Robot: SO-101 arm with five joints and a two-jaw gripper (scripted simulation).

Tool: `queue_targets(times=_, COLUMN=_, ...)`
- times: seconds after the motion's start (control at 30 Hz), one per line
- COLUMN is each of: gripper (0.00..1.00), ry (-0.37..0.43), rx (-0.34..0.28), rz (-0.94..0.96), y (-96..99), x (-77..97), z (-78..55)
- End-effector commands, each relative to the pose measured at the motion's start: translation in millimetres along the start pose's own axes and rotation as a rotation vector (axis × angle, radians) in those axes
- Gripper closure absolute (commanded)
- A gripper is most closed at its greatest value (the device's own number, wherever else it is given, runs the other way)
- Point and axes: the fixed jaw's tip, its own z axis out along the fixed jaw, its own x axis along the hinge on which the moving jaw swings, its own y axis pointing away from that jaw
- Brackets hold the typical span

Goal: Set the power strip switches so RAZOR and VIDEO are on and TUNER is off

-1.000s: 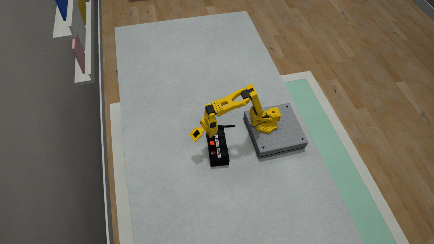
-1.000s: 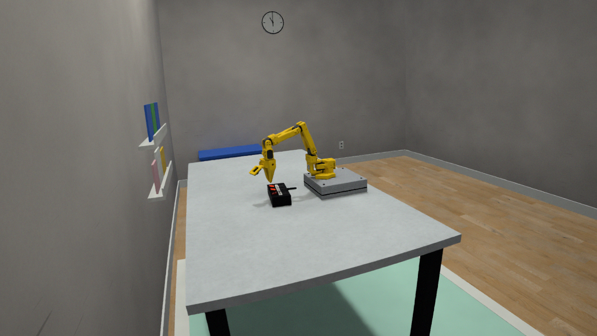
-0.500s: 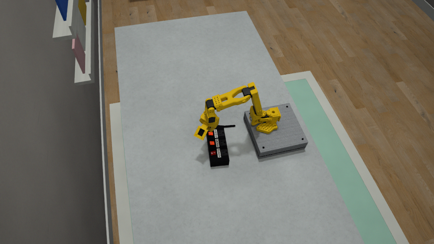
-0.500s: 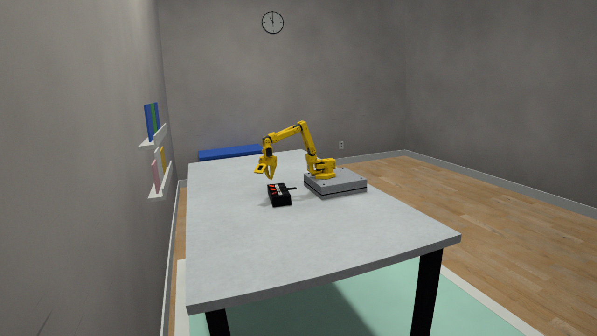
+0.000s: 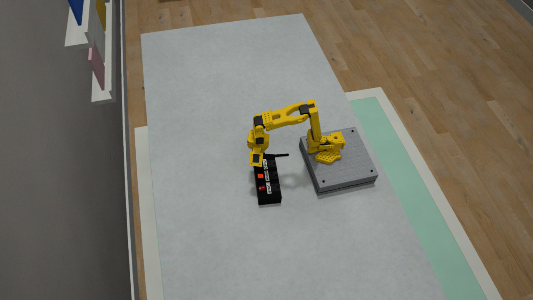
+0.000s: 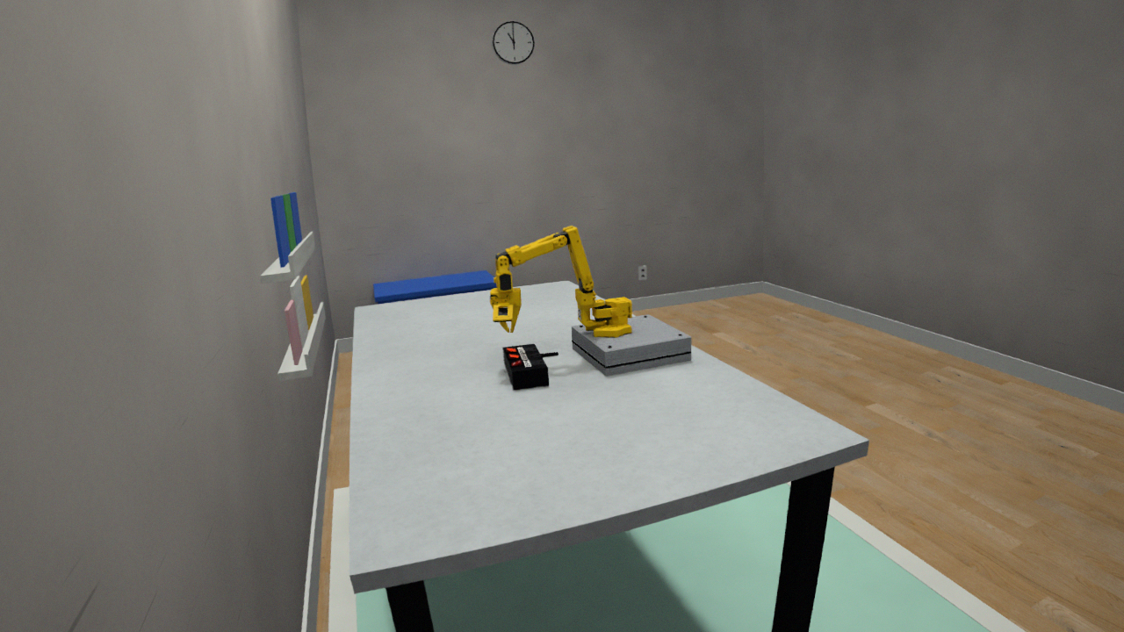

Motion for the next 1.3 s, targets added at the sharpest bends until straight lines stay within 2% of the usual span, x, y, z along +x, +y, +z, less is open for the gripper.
queue_targets(times=0.0, gripper=1.0, ry=-0.001, rx=-0.005, rz=-0.15, y=3.3, x=8.6, z=-2.2)
queue_targets(times=0.1, gripper=1.0, ry=-0.001, rx=-0.005, rz=-0.185, y=3.4, x=10.5, z=-2.5)
queue_targets(times=0.6, gripper=1.0, ry=-0.002, rx=-0.006, rz=-0.717, y=5.2, x=37.9, z=-7.2)
queue_targets(times=0.67, gripper=1.0, ry=-0.002, rx=-0.006, rz=-0.717, y=5.2, x=37.9, z=-7.2)
queue_targets(times=1.17, gripper=1.0, ry=-0.004, rx=-0.007, rz=-1.216, y=8.1, x=61.1, z=-11.1)
queue_targets(times=1.27, gripper=1.0, ry=-0.005, rx=-0.007, rz=-1.248, y=8.3, x=62.5, z=-11.4)
